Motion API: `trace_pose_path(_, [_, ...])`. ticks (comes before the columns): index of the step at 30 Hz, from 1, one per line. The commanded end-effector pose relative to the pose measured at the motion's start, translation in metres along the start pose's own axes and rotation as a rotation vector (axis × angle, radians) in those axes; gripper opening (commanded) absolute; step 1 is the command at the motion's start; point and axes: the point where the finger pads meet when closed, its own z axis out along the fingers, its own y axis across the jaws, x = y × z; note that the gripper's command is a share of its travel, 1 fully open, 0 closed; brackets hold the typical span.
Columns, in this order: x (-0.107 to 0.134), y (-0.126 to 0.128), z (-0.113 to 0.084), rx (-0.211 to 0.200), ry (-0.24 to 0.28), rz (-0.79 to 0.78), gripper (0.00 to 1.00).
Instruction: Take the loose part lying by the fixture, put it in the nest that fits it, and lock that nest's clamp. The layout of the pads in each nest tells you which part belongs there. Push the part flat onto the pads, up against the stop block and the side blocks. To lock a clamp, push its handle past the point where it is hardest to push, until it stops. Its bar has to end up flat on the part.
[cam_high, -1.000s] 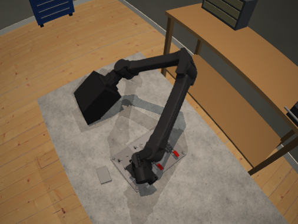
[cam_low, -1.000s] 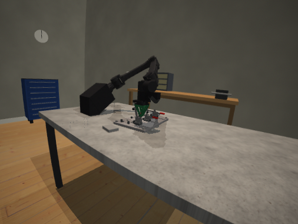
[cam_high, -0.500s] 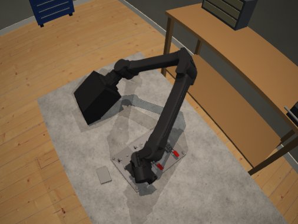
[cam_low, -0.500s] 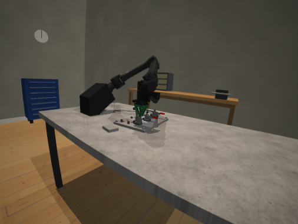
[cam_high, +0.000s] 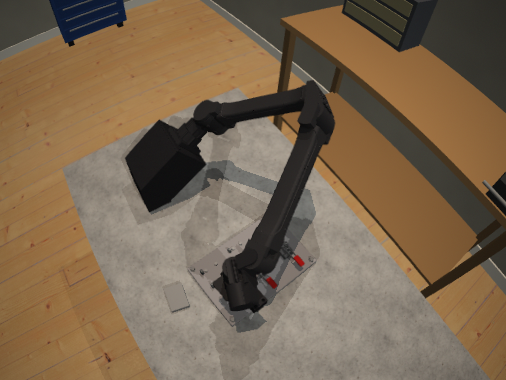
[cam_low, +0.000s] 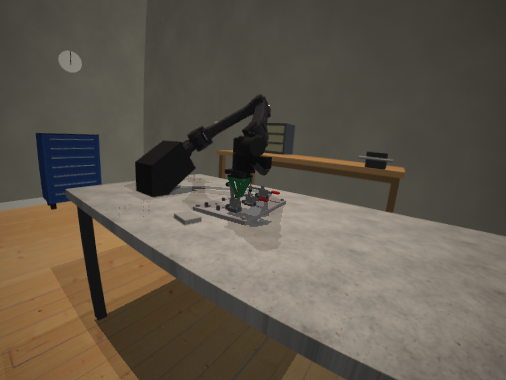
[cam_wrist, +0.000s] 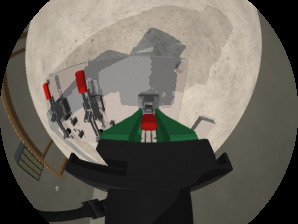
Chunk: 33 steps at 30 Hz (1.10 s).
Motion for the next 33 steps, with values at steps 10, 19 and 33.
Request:
trace_pose_path(10, [0.0080, -0.0016, -0.0163, 0.006, -0.014, 0.016, 0.00])
trace_pose_path(19, [0.0080, -0.0016, -0.0163, 0.006, -0.014, 0.016, 0.00])
trace_pose_path(33, [0.0111, -0.0018, -0.0162, 0.007, -0.016, 0.013, 0.00])
